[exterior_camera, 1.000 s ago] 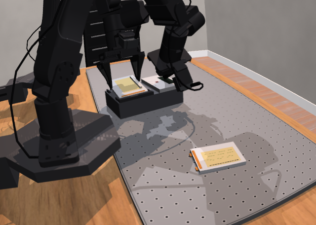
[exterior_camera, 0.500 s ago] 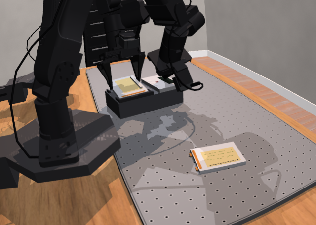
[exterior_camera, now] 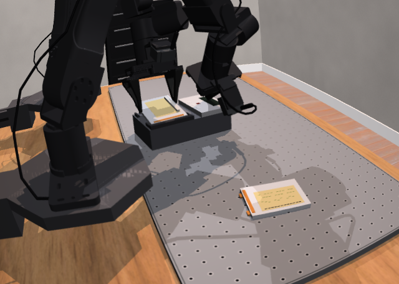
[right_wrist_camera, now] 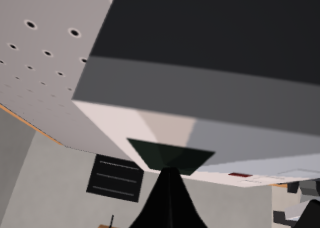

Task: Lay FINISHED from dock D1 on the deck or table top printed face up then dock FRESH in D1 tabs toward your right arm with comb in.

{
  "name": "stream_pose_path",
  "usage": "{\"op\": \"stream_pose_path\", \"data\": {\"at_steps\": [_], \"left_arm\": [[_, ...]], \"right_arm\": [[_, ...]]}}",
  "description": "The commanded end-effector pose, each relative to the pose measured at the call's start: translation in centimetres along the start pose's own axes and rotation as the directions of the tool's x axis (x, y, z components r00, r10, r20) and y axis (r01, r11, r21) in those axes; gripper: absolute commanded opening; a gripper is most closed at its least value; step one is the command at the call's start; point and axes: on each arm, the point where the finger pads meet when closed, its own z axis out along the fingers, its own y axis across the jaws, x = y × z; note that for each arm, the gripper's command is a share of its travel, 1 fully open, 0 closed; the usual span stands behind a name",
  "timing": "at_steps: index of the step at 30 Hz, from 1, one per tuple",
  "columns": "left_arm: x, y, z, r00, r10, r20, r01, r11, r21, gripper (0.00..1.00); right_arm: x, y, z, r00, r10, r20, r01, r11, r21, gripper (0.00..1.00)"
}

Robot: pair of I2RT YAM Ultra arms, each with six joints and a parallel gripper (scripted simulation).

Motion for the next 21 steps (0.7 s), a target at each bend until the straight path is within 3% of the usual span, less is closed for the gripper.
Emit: {"op": "stream_pose_path", "data": {"at_steps": [1, 21], "left_arm": [[-1.43, 0.3, -0.11, 1.0, 0.013, 0.024, -0.013, 1.0, -0.002, 0.0], [-1.68, 0.29, -0.04, 1.0, 0.013, 0.024, -0.013, 1.0, -0.002, 0.0]], "right_arm": [[-5.33, -4.98, 1.62, 0.975, 0.088, 0.202, -0.112, 0.988, 0.111, 0.0], [-5.33, -4.98, 1.62, 0.975, 0.088, 0.202, -0.112, 0.988, 0.111, 0.0]]}}
